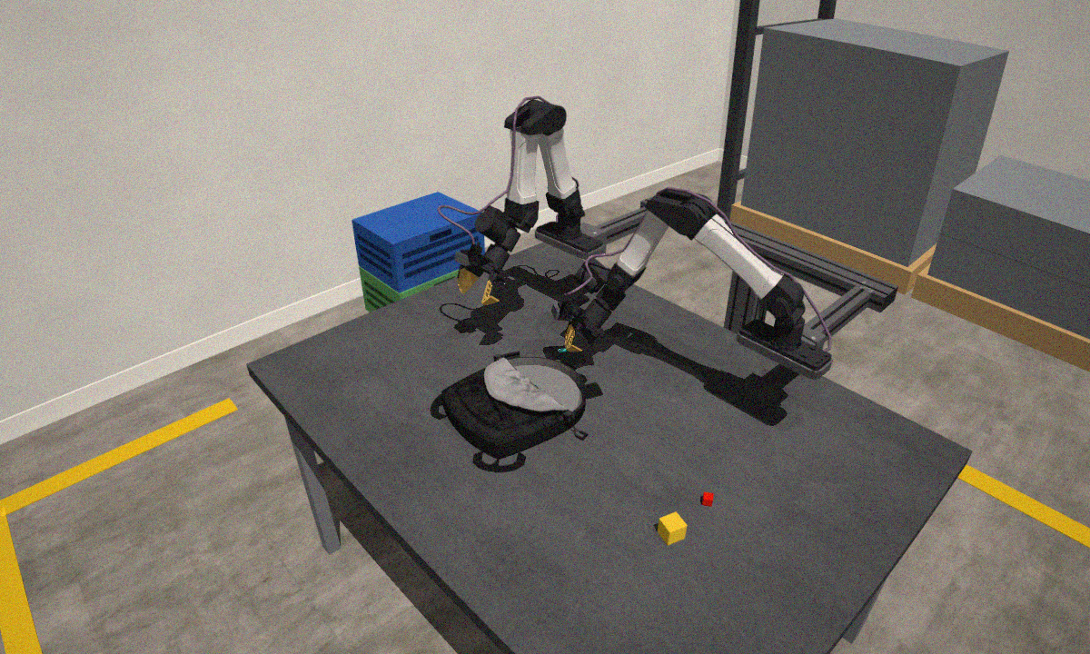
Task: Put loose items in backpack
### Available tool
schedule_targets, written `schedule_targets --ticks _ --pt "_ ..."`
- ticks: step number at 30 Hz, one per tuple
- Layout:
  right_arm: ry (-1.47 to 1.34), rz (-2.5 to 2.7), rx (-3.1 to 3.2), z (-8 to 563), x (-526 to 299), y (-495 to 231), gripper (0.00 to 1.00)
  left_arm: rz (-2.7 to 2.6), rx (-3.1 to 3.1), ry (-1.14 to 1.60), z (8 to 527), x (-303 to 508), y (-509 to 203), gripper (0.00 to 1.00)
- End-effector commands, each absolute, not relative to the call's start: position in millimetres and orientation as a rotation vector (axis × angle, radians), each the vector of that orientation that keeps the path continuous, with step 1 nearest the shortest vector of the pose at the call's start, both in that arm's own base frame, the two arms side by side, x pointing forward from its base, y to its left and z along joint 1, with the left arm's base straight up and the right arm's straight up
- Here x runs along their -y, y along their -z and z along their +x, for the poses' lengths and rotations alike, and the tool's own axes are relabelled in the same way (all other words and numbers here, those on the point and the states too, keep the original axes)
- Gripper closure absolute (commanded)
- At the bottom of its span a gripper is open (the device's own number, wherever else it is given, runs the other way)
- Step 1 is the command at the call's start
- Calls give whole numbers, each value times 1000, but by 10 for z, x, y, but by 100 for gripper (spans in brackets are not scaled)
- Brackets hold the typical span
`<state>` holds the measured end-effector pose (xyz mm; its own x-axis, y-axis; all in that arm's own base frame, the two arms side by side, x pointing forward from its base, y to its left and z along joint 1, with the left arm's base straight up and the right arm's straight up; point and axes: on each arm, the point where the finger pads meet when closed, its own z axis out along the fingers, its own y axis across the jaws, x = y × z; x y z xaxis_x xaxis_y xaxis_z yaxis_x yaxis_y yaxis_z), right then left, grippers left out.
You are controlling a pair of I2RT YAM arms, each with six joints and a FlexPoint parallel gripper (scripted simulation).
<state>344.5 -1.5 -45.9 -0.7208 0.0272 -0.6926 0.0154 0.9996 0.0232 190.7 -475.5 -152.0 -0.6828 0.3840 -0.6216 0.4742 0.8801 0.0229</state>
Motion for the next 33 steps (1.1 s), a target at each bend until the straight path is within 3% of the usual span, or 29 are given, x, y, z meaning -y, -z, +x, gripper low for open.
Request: schedule_targets --ticks 1,33 --pt "-22 29 -2342 3523 36 367 10 580 -2362 271 1986 4997 1168 97" --pt "-22 29 -2342 3523 36 367 10 572 -2354 286 1985 4961 1150 97"
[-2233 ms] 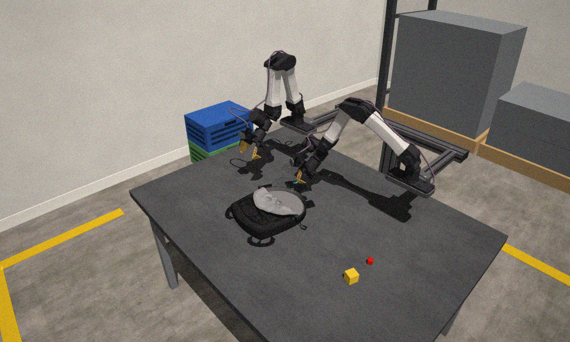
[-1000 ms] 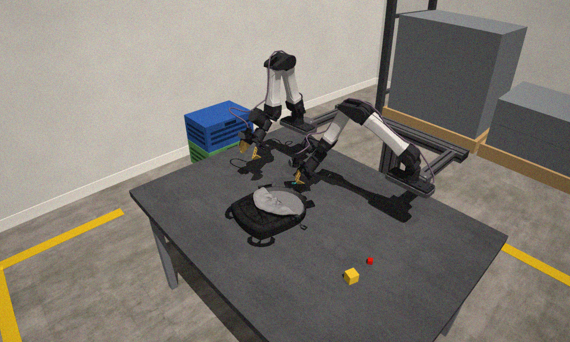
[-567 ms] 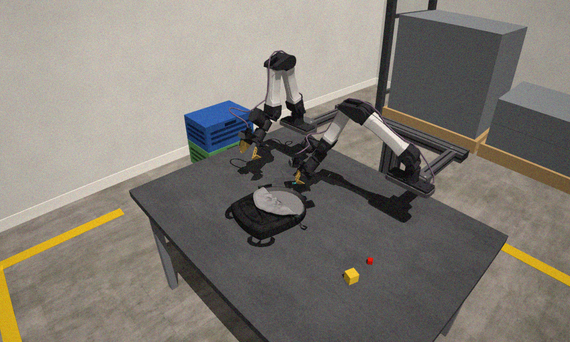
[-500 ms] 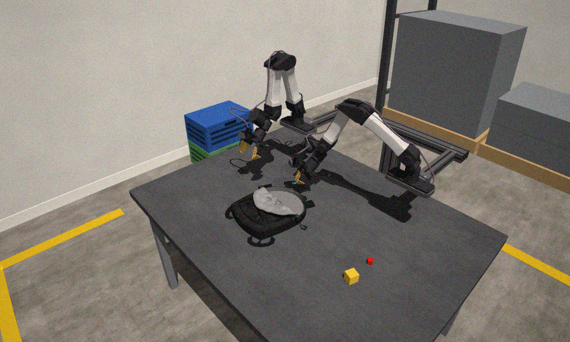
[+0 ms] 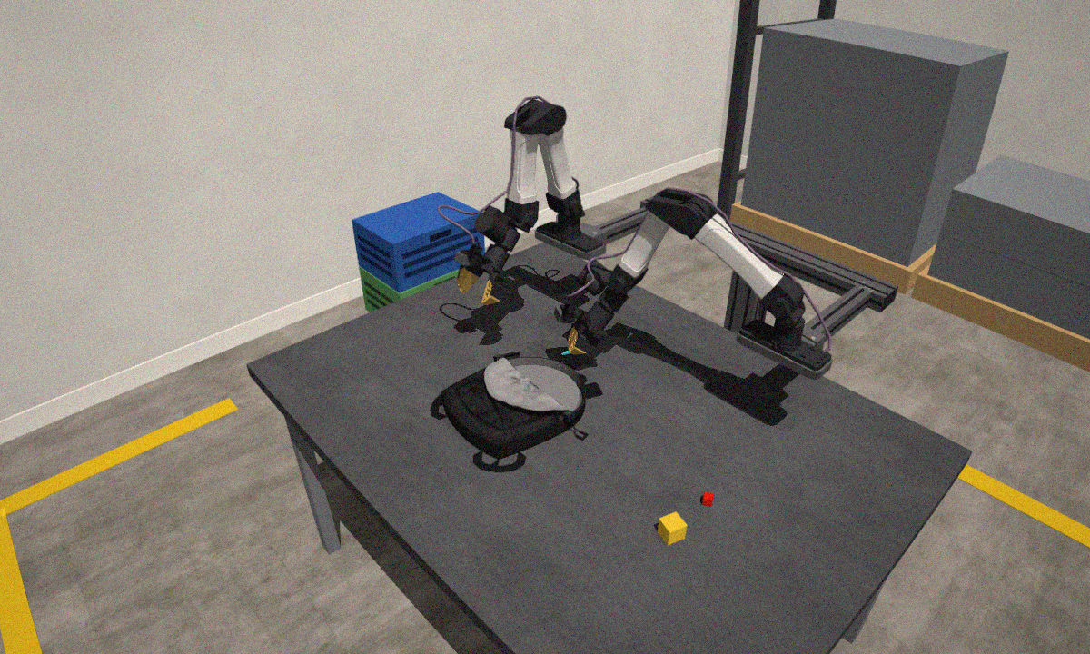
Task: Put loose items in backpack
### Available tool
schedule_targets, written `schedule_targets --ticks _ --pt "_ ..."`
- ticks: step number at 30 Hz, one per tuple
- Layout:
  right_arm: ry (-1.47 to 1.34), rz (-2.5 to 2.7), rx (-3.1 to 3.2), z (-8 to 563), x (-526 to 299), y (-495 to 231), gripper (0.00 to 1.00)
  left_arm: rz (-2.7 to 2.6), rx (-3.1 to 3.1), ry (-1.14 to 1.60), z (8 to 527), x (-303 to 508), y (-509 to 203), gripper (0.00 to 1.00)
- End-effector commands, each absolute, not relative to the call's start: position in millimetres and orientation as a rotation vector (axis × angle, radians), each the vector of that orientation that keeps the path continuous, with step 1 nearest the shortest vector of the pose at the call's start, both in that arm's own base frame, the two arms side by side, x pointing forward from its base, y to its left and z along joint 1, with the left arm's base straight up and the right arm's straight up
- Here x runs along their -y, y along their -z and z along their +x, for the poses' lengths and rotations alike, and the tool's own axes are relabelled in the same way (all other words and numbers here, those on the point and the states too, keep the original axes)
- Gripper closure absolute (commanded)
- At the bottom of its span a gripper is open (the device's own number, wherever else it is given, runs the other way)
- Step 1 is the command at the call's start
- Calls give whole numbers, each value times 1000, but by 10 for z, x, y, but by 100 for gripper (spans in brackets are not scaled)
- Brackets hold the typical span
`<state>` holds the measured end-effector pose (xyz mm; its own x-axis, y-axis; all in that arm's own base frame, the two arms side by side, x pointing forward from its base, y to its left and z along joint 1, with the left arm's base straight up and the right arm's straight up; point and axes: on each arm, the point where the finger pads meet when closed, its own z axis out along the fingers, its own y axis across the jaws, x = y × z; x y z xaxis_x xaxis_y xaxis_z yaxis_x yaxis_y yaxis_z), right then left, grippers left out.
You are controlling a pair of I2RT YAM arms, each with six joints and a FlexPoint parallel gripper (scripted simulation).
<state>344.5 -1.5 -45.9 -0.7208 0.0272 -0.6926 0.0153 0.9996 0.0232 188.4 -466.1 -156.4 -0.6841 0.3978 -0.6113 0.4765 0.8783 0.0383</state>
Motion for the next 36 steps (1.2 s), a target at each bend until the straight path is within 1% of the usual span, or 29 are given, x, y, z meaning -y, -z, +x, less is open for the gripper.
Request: schedule_targets --ticks 1,6,8,10,11,13,16,17,19,27,28,29,36 --pt "-22 29 -2342 3523 36 367 10 572 -2354 286 1986 4960 1151 97" --pt "-22 29 -2342 3523 36 367 10 582 -2363 275 2051 4966 1166 97" --pt "-22 29 -2342 3523 36 367 10 618 -2403 189 2059 4803 1527 97" --pt "-22 29 -2342 3523 36 367 10 618 -2403 189 2059 4803 1527 97" --pt "-22 29 -2342 3523 36 367 10 587 -2367 260 2140 4991 1175 97" --pt "-22 29 -2342 3523 36 367 10 618 -2403 189 2149 4853 1530 97" --pt "-22 29 -2342 3523 36 367 10 618 -2403 190 2237 4899 1533 97" --pt "-22 29 -2342 3523 36 367 10 603 -2387 222 2291 4994 1371 97" --pt "-22 29 -2342 3523 36 367 10 618 -2403 190 2325 4945 1537 97" --pt "-22 29 -2342 3523 36 367 10 612 -2397 202 2511 5067 1482 97" --pt "-22 29 -2342 3523 36 367 10 592 -2368 252 2587 5205 1197 97" --pt "-22 29 -2342 3523 36 367 10 618 -2405 189 2560 5064 1551 97" --pt "-22 29 -2342 3523 36 367 10 611 -2396 206 2782 5213 1465 97"
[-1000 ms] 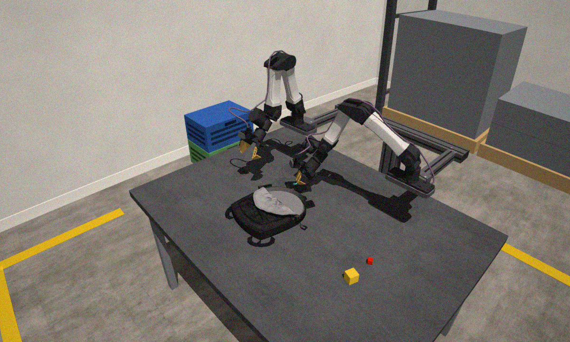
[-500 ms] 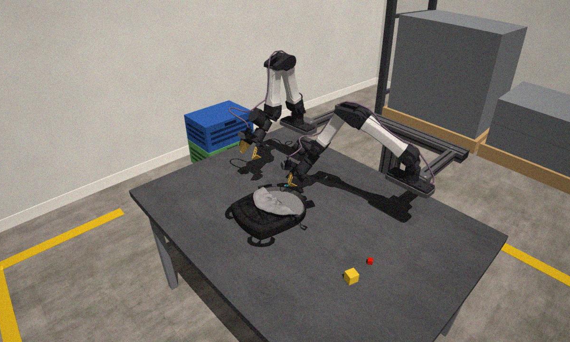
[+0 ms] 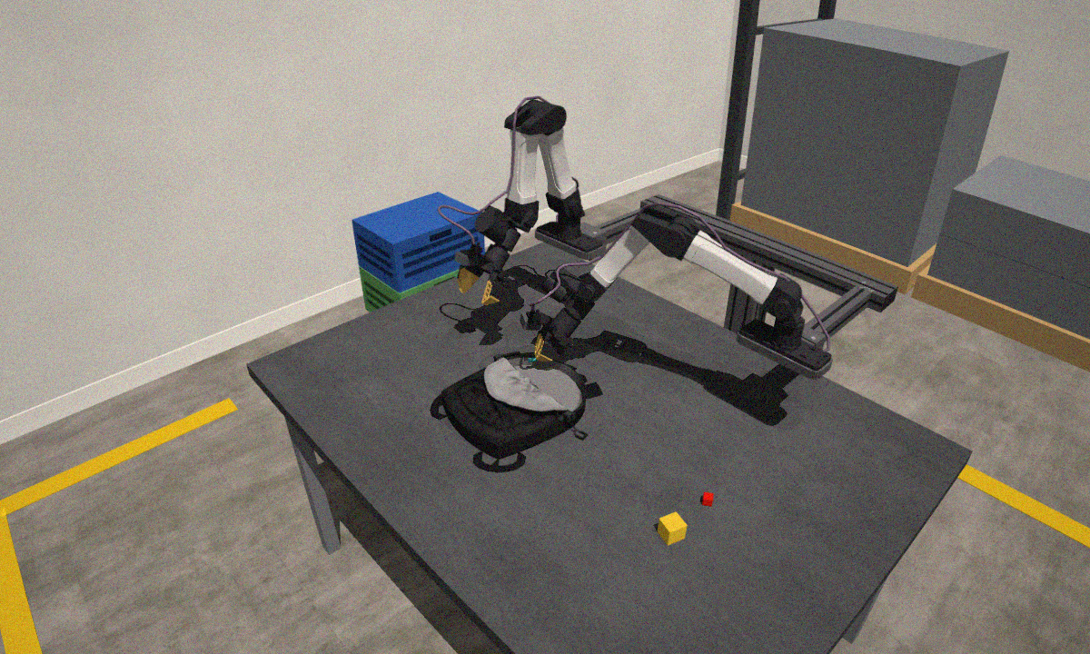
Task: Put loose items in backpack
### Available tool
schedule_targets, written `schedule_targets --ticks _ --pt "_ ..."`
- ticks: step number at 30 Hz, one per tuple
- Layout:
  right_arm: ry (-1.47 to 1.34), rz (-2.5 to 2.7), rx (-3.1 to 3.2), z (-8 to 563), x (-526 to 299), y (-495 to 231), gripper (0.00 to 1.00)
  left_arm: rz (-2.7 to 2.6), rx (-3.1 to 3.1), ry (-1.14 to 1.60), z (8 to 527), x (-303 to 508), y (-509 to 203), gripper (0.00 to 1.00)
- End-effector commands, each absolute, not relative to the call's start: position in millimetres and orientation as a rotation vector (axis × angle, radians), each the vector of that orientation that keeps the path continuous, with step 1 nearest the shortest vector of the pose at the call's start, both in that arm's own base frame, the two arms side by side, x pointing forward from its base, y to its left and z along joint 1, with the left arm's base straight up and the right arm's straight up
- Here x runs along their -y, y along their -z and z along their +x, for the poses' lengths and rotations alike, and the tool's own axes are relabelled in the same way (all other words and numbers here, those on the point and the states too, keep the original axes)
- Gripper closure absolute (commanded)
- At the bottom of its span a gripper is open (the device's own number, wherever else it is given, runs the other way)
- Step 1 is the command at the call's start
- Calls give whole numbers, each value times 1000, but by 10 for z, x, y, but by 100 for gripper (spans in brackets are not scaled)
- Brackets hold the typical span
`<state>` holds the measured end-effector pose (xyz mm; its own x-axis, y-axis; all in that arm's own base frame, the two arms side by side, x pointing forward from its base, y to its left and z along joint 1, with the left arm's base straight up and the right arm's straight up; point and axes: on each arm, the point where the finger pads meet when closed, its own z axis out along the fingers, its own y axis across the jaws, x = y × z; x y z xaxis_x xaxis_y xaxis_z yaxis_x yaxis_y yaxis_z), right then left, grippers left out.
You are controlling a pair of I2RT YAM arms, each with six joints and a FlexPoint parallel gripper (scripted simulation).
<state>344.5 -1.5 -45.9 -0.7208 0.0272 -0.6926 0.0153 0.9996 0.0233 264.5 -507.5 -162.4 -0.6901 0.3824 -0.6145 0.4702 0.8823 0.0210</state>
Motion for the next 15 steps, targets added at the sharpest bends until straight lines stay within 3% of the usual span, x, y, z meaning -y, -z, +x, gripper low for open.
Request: schedule_targets --ticks 1,10,12,15 --pt "-22 29 -2342 3523 36 367 10 616 -2402 194 2799 5199 1533 97" --pt "-22 29 -2342 3523 36 367 10 620 -2407 188 2993 5287 1576 97" --pt "-22 29 -2342 3523 36 367 10 601 -2360 255 3007 5480 1168 97" --pt "-22 29 -2342 3523 36 367 10 601 -2359 254 3006 5481 1166 97"
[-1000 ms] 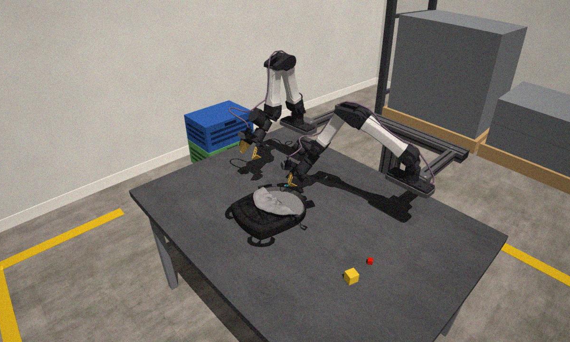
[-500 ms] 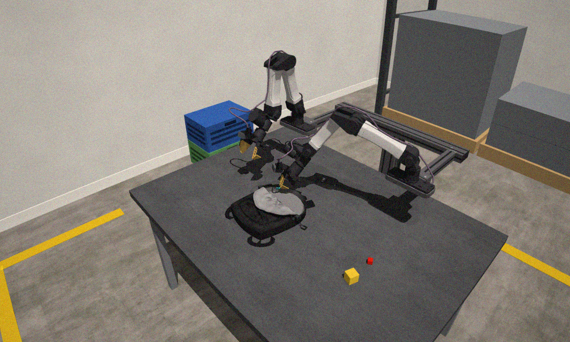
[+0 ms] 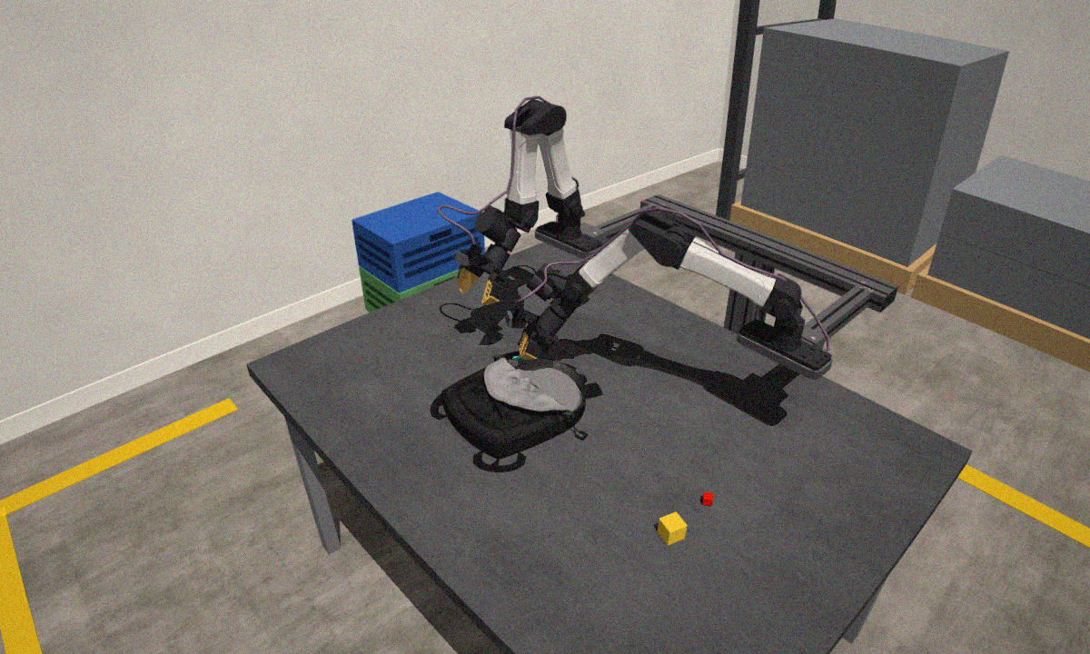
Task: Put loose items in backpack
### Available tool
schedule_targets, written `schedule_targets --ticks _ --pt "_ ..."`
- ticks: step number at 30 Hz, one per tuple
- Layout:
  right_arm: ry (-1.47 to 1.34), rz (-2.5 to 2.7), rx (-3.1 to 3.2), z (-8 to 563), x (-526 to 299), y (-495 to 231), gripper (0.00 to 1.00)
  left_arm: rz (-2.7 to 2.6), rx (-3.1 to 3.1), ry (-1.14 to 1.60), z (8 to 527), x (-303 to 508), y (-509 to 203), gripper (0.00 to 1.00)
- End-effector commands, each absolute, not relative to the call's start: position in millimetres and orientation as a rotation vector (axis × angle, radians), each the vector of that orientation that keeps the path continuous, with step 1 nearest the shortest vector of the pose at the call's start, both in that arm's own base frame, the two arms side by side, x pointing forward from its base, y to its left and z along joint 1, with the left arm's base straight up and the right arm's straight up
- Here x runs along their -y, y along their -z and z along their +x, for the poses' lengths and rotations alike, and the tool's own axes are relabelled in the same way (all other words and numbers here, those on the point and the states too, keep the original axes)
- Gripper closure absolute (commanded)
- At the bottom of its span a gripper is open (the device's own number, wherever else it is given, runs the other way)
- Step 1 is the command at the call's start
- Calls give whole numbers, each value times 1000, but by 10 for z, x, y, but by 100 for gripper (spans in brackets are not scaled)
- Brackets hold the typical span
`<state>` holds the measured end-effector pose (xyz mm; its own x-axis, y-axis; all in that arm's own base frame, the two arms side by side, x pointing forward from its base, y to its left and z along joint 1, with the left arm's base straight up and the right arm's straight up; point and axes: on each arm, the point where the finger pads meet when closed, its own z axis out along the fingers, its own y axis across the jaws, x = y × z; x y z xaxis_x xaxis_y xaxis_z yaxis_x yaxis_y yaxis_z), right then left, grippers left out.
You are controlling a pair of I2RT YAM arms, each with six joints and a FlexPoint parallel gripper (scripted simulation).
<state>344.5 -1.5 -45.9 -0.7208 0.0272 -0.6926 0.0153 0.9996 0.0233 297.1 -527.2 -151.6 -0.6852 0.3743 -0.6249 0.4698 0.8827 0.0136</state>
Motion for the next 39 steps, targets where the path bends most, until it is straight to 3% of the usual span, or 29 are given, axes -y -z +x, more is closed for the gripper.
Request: schedule_targets --ticks 1,10,11,12,14,21,25,27,28,30,32,36,39 --pt "-22 29 -2342 3523 36 367 10 604 -2369 238 3003 5443 1261 97" --pt "-22 29 -2342 3523 36 367 10 611 -2387 212 2979 5360 1602 97" --pt "-22 29 -2342 3523 36 367 10 579 -2339 283 3059 5543 1151 97" --pt "-22 29 -2342 3523 36 367 10 576 -2336 285 3064 5548 1165 97" --pt "-22 29 -2342 3523 36 367 10 608 -2384 210 2985 5357 1674 97" --pt "-22 29 -2342 3523 36 367 10 588 -2356 253 3034 5473 1544 97" --pt "-22 29 -2342 3523 36 367 10 608 -2384 210 2980 5348 1897 97" --pt "-22 29 -2342 3523 36 367 10 608 -2384 210 2980 5348 1897 97" --pt "-23 29 -2342 3523 36 367 10 576 -2334 285 3070 5559 1445 97" --pt "-23 29 -2342 3523 36 367 10 613 -2394 203 2978 5334 1947 97" --pt "-23 29 -2342 3523 36 367 10 593 -2366 243 3039 5470 1640 97" --pt "-23 29 -2342 3523 36 367 10 611 -2392 204 2994 5363 1902 97" --pt "-23 29 -2342 3523 36 367 10 594 -2368 239 3040 5467 1693 97"
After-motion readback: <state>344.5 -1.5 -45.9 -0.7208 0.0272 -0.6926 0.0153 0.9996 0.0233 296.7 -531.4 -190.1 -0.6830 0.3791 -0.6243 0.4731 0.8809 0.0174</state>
